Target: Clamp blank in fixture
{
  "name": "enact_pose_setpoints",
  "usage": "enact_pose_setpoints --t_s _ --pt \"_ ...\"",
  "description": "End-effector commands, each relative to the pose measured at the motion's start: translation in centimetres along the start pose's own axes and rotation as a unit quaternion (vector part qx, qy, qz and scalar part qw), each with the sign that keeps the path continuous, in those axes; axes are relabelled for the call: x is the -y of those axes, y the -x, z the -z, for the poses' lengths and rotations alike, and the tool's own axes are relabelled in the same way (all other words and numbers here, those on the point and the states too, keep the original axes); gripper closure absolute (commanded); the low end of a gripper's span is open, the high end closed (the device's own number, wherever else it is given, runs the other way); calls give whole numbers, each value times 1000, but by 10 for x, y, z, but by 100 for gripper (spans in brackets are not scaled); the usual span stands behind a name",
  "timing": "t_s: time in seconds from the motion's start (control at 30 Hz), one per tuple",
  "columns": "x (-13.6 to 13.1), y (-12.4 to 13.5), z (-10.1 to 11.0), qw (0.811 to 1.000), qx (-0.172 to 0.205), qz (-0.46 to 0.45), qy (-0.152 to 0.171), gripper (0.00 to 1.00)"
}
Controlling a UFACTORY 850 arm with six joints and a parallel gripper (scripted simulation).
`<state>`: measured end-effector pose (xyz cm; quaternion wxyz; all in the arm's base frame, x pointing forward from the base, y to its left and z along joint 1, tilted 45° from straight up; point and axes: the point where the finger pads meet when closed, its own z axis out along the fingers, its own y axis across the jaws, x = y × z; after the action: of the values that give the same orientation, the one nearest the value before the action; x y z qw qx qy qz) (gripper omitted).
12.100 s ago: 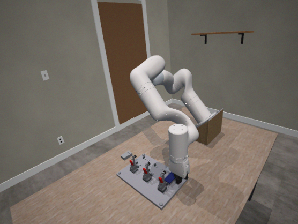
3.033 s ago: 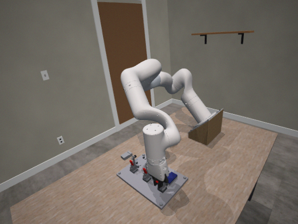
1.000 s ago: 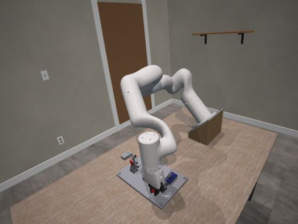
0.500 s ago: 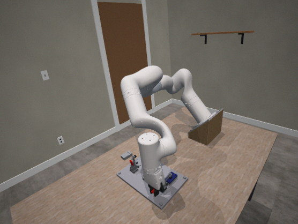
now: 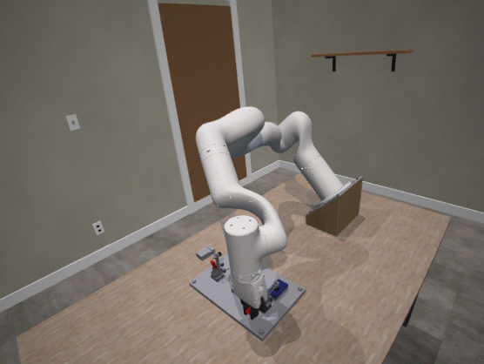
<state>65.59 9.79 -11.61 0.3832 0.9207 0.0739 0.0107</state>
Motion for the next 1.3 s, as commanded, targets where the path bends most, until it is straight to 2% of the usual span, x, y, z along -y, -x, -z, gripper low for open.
enact_pose_setpoints --t_s 0.0,0.67,0.7,1.27 --pt "0 0 0 1000 0 0 0 100" --pt "0 -2 -4 1000 0 0 0 100" --pt "0 -2 -4 1000 0 0 0 53" --pt "0 -2 -4 1000 0 0 0 53"
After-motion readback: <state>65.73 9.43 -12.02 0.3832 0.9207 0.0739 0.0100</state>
